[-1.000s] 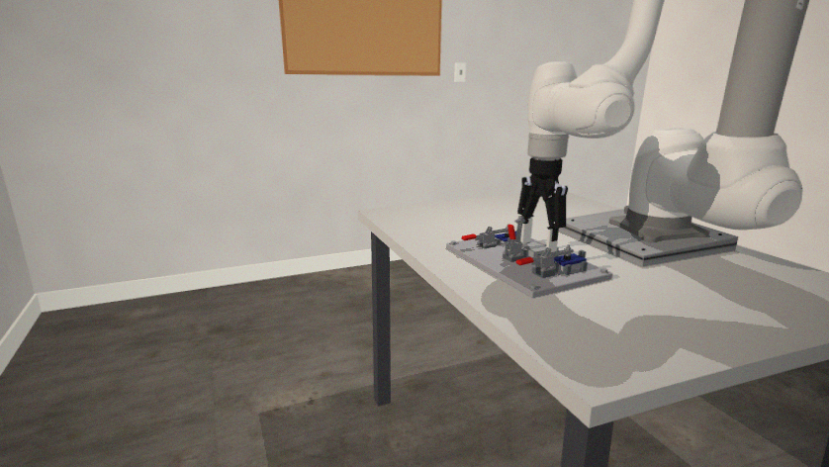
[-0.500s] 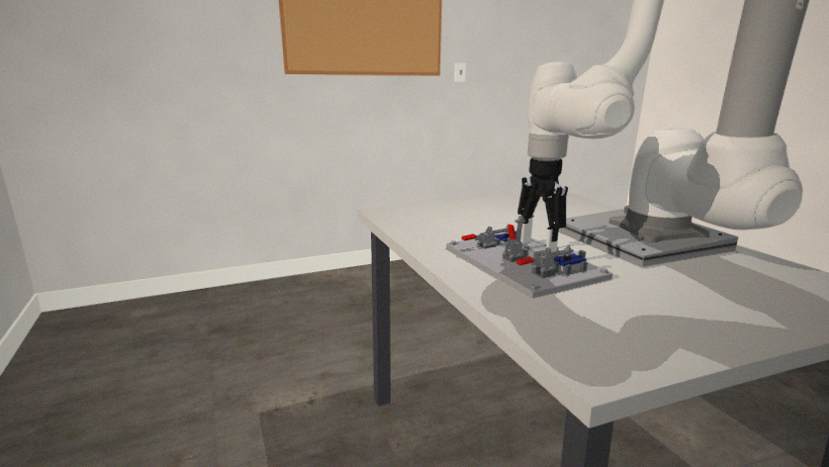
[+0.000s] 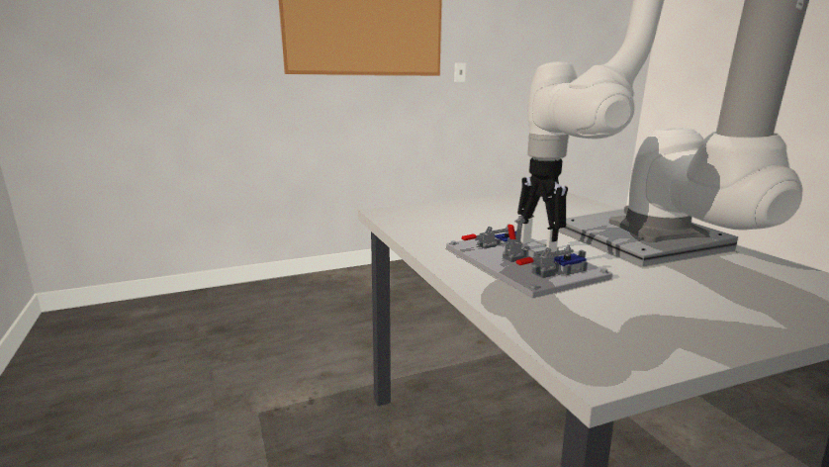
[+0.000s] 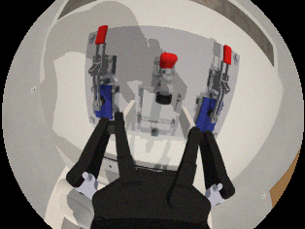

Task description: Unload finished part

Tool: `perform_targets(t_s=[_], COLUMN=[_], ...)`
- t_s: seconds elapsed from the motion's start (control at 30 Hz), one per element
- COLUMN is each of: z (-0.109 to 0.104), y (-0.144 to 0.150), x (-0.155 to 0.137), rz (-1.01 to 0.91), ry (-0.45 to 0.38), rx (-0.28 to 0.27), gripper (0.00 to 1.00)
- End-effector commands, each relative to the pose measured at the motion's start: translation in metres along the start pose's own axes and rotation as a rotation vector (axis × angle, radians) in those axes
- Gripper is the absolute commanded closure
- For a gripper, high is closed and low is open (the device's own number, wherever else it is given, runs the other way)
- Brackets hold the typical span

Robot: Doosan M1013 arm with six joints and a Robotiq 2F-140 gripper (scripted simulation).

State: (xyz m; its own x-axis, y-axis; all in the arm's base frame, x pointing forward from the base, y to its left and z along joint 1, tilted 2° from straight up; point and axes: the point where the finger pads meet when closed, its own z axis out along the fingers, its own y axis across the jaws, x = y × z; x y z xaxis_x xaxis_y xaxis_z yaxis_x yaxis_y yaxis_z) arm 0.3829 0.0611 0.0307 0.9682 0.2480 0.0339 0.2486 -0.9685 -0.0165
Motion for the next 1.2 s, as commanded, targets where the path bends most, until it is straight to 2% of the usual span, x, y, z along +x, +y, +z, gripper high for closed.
perform_targets(t_s=[0.0,0.3,0.33,1.17], z=[0.0022,0.0022,0.0022,0.0021], y=[-0.0023,-0.0022,-0.0022,-0.0021], x=[-0.0016,-0.0016,-0.0016,-0.0015], rz=[-0.001,-0.001,-0.001,-0.001], ry=[-0.003,-0.003,-0.003,-0.003], rx=[0.004,0.004,0.004,0.004], gripper=[0.42,0.42,1.0,1.0])
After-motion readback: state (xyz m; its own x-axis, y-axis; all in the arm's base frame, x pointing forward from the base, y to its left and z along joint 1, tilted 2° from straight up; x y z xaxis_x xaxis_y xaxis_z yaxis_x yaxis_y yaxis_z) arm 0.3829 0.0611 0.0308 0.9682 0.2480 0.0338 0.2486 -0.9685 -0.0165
